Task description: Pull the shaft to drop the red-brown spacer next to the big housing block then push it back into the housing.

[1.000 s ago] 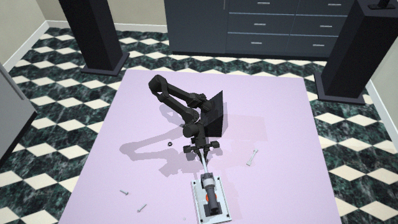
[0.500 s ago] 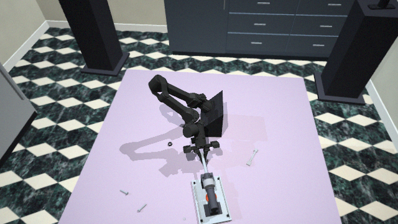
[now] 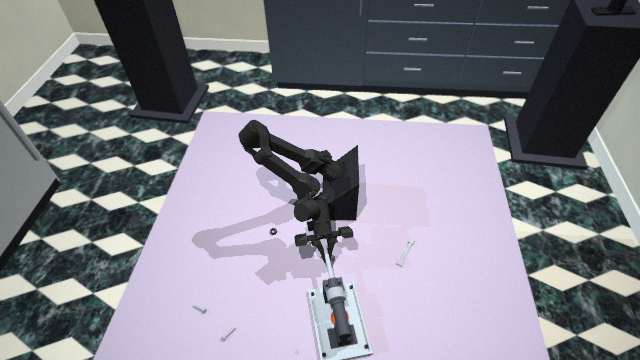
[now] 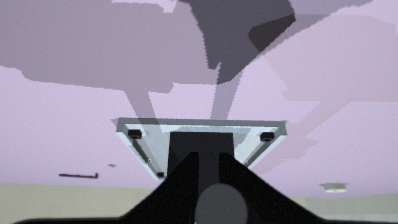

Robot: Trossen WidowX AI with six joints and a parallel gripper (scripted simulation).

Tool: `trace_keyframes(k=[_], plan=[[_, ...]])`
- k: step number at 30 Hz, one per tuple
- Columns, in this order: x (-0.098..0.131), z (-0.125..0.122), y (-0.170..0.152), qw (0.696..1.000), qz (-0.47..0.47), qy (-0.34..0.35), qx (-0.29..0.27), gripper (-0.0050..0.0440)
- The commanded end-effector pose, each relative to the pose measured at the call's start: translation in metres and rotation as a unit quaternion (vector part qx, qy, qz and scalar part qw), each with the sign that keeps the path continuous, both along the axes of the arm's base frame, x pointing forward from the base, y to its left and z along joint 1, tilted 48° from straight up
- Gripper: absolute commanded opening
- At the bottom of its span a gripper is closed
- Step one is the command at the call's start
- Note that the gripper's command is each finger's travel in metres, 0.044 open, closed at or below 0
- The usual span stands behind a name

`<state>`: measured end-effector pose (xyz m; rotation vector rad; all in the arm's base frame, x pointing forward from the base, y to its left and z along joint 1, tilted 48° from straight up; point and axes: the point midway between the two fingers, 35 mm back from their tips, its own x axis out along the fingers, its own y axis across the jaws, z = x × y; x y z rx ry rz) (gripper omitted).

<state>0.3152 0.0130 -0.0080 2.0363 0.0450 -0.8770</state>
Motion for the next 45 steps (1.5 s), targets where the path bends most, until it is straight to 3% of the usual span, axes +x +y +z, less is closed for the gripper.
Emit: trace_keyframes(k=[1, 45], plan=[[0.0055, 0.0081, 0.0059, 1.000, 0.007, -0.014, 0.005, -0.0050], [0.0057, 0.0089, 0.0066, 1.000, 0.007, -0.014, 0.006, -0.0050]])
